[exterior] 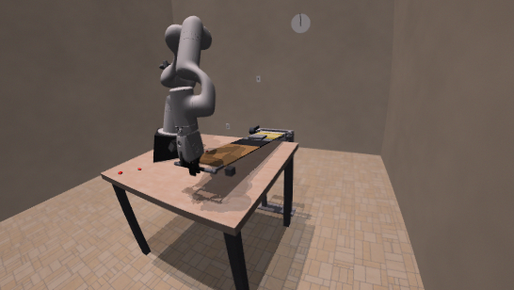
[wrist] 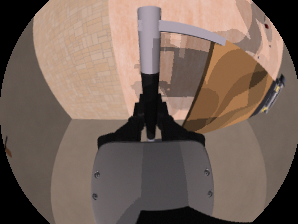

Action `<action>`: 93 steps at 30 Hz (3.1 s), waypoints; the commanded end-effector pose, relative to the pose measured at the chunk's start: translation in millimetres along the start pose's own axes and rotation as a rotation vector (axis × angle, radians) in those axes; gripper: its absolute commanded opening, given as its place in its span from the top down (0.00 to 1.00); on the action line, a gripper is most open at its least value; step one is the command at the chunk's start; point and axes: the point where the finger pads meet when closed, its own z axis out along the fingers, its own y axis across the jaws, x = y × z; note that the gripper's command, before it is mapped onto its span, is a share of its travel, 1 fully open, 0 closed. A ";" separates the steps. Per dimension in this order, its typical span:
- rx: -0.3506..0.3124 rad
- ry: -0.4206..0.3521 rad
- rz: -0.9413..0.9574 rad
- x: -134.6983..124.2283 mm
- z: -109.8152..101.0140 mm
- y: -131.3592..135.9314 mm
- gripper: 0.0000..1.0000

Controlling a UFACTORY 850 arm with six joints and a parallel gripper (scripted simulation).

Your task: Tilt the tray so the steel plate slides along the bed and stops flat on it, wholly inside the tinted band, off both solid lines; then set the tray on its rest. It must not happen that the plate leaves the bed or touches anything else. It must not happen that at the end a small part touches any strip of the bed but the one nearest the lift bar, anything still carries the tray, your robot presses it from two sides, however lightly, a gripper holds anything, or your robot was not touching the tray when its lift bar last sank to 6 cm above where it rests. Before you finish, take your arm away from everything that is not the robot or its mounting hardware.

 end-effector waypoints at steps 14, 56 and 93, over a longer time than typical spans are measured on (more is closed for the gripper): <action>-0.001 -0.002 -0.001 -1.4 -5.1 -0.2 1.00; -0.001 -0.002 -0.001 -1.4 -4.9 -0.2 1.00; -0.001 -0.002 -0.001 -1.5 14.1 -2.5 1.00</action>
